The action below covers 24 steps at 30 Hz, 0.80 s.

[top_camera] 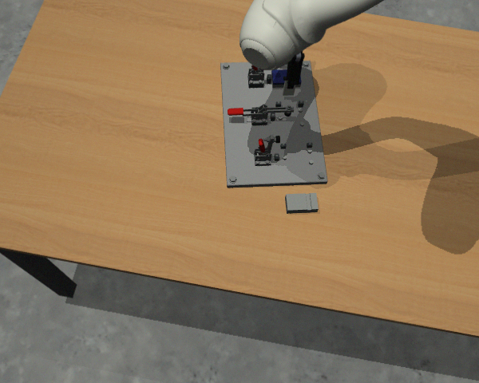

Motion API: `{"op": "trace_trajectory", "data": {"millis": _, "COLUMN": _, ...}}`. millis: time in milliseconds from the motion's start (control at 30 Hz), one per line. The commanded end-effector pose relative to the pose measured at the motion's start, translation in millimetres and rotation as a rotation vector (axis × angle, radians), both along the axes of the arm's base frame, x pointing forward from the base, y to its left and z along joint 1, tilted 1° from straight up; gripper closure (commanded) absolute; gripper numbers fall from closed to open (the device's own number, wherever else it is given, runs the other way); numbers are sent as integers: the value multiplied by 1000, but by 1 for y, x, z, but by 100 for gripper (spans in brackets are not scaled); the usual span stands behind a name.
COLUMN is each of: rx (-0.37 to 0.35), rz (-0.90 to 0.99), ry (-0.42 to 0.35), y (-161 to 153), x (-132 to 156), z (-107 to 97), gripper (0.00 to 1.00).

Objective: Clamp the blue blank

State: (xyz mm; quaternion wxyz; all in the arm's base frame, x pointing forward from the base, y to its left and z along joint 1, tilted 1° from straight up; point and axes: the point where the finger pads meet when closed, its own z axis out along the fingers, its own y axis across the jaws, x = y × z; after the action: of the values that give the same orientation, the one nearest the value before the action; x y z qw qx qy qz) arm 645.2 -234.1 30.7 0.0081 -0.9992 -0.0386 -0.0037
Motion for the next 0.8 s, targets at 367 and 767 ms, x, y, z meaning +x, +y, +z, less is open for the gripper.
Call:
{"op": "trace_trajectory", "data": {"millis": 367, "rx": 5, "rz": -3, "ry": 2, "y": 0, "x": -1, "z": 32, "gripper": 42}}
{"op": "trace_trajectory", "data": {"millis": 767, "rx": 5, "rz": -3, "ry": 2, "y": -1, "x": -1, "z": 57, "gripper": 42}}
